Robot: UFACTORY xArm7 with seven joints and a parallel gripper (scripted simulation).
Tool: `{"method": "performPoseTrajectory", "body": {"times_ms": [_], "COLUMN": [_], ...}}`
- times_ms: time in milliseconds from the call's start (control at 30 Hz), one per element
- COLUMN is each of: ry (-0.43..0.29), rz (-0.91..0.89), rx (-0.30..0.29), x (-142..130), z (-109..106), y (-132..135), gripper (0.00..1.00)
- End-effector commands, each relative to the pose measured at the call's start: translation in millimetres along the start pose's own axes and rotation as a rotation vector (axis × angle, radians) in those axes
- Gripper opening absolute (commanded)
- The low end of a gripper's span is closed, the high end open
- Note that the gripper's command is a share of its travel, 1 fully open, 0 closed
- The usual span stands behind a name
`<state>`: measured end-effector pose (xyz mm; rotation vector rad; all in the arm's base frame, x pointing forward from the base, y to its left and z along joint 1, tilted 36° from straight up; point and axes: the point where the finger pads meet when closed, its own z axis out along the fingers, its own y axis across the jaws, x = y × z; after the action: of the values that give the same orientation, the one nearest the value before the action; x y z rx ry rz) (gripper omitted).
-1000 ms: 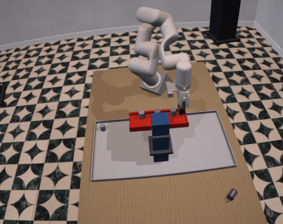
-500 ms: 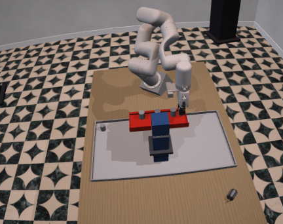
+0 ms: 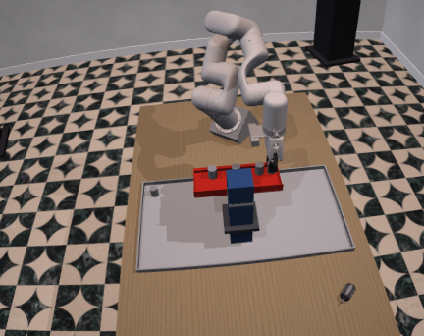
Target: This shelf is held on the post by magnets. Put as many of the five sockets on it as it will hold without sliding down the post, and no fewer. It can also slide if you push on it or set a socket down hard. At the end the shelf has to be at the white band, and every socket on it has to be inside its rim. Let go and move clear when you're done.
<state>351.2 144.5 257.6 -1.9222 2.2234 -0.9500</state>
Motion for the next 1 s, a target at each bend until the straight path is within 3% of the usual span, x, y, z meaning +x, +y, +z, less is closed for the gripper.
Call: {"method": "performPoseTrajectory", "body": {"times_ms": [0,233,267,967], "ry": [-0.002,-0.002,-0.002,-0.002], "rz": [0.0,0.0,0.0,0.0], "rx": [0.003,0.003,0.003,0.003], "x": [-0.7,-0.7,-0.7,-0.7], "z": [-1.1,-1.0,-1.0,-1.0], "y": [-0.9,-0.9,-0.9,-0.9], "gripper": [0.0,0.0,0.52,0.52]}}
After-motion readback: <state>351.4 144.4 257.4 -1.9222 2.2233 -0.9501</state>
